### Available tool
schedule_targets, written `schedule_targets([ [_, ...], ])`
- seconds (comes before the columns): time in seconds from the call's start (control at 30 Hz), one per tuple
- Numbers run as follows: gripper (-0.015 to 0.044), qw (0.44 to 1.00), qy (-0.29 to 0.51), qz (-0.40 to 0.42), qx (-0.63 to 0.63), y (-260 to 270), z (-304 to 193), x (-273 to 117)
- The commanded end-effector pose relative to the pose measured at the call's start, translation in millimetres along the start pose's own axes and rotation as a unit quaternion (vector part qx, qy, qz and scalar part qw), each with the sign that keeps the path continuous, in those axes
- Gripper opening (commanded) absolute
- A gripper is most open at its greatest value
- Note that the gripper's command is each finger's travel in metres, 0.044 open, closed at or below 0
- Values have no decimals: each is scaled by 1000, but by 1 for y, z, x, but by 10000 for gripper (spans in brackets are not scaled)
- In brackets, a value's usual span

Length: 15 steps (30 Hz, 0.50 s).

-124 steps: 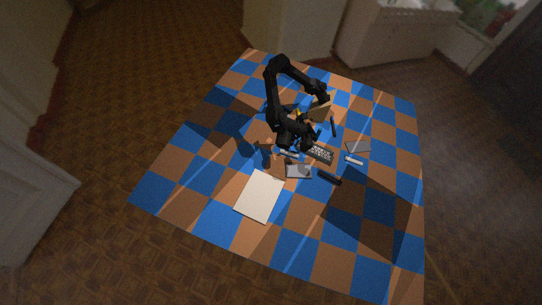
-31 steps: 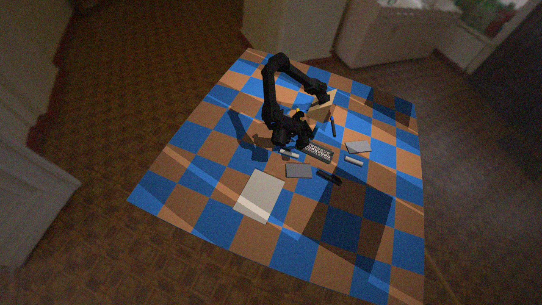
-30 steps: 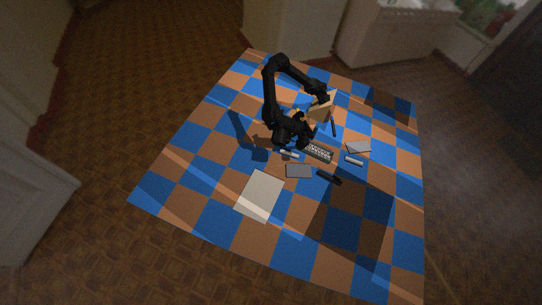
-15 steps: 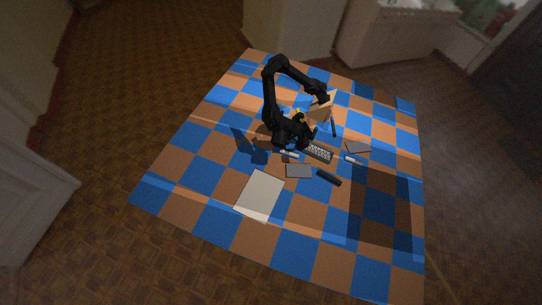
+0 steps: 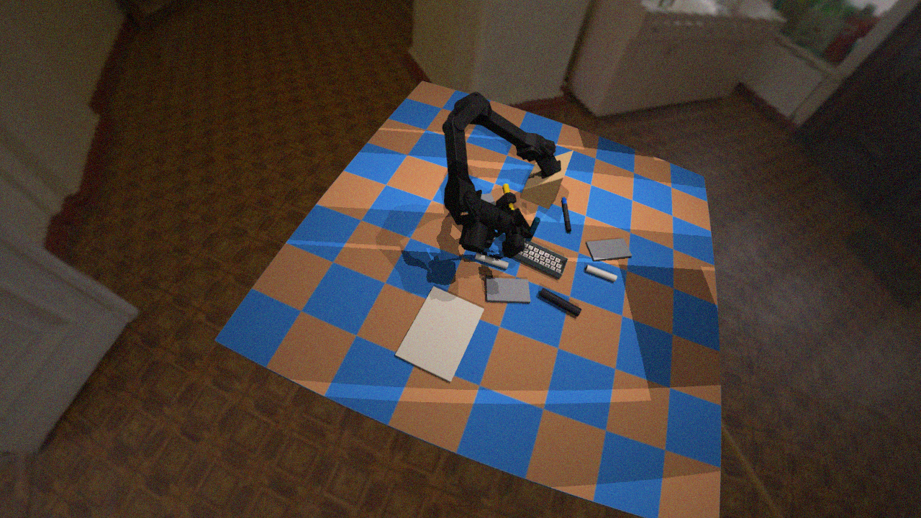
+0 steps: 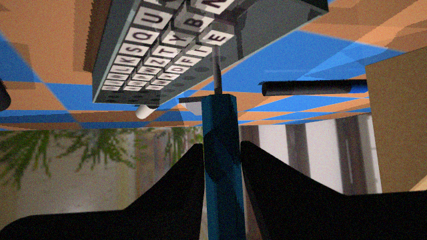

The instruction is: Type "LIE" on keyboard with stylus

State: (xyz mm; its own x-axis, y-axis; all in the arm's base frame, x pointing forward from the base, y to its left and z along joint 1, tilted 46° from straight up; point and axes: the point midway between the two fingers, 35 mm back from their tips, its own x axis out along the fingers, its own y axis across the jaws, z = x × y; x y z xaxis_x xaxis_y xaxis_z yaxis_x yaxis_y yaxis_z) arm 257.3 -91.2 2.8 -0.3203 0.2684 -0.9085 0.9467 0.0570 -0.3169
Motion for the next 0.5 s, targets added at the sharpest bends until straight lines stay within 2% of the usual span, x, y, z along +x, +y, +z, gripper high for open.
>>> schedule_targets([
  [0.0,81,1000,-1,-1,-3,0,2,1],
  [0.47,81,1000,-1,-1,-3,0,7,4],
])
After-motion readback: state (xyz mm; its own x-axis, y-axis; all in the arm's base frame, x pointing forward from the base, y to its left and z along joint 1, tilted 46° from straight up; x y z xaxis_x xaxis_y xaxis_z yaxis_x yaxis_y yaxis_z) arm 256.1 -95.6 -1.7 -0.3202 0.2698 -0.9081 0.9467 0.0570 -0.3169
